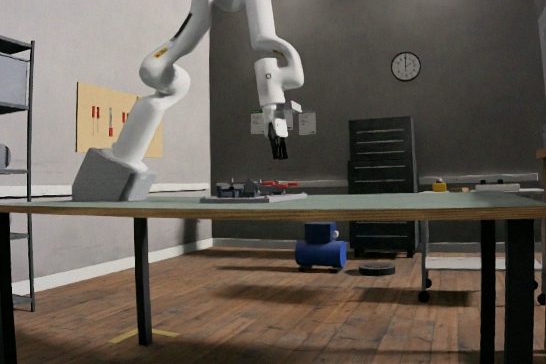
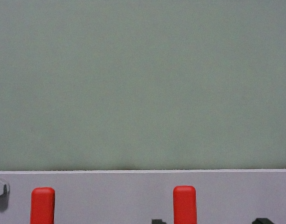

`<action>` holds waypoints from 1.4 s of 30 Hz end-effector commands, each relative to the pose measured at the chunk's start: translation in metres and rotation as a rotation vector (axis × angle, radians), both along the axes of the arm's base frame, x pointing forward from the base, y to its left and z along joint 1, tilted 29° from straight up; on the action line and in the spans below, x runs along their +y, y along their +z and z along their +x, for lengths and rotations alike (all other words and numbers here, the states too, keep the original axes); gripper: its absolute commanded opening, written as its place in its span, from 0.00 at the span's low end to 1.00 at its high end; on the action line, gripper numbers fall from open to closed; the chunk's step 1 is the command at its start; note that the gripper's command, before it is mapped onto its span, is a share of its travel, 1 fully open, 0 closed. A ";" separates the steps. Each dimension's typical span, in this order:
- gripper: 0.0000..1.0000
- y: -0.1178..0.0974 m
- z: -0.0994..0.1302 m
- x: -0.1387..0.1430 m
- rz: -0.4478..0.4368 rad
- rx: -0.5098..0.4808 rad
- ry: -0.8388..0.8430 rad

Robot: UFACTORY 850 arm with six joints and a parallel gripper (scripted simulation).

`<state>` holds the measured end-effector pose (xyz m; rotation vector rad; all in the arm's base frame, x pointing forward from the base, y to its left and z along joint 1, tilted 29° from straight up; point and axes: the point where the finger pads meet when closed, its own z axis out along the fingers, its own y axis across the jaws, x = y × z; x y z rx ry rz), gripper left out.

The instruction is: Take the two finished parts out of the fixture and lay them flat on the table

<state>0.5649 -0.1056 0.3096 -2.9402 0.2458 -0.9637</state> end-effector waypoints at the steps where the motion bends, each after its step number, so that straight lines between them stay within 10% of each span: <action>1: 0.48 0.002 0.001 0.000 0.000 0.042 -0.002; 42: 0.48 -0.065 0.038 0.000 0.000 0.042 -0.002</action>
